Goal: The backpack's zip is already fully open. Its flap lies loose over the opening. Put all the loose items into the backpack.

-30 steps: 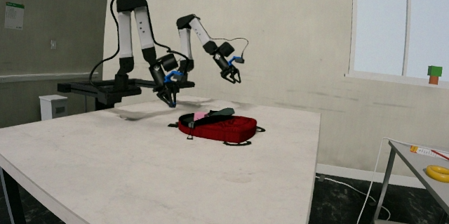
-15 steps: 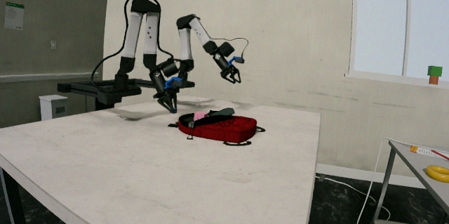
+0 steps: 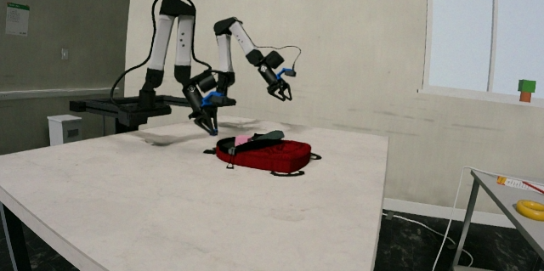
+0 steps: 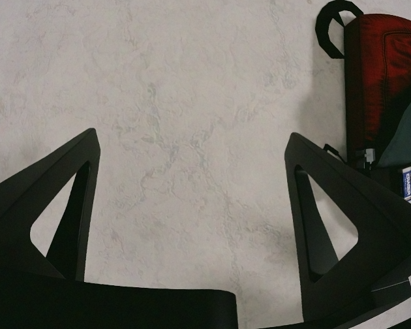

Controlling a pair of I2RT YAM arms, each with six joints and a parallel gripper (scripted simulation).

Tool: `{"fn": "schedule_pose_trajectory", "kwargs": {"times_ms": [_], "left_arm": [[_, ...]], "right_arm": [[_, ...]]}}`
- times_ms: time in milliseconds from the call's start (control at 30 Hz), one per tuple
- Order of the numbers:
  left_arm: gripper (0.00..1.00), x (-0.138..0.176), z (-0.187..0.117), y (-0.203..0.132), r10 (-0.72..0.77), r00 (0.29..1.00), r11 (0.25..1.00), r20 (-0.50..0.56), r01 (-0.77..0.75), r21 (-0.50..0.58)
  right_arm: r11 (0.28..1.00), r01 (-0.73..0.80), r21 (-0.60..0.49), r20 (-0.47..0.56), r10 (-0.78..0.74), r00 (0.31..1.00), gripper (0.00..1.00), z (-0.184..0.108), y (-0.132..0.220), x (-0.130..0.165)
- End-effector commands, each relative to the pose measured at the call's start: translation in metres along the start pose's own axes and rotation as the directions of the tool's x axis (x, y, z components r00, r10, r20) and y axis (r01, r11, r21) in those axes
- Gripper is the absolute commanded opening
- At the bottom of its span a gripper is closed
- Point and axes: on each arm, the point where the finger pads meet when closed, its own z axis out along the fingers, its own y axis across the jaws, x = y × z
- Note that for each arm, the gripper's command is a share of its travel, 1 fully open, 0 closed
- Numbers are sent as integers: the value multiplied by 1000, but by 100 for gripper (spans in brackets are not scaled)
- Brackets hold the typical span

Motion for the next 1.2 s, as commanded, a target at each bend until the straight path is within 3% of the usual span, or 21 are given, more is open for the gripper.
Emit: {"fn": "schedule_pose_trajectory", "kwargs": {"times_ms": [0, 1167], "left_arm": [[90, -6, -2, -2, 5, 1000, 1000, 18, -5, 5], [90, -6, -2, -2, 5, 1000, 1000, 18, -5, 5]], "right_arm": [[1000, -20, -12, 28, 20, 999, 15, -5, 6, -8], [1000, -15, -11, 22, 15, 1000, 15, -9, 2, -1]]}}
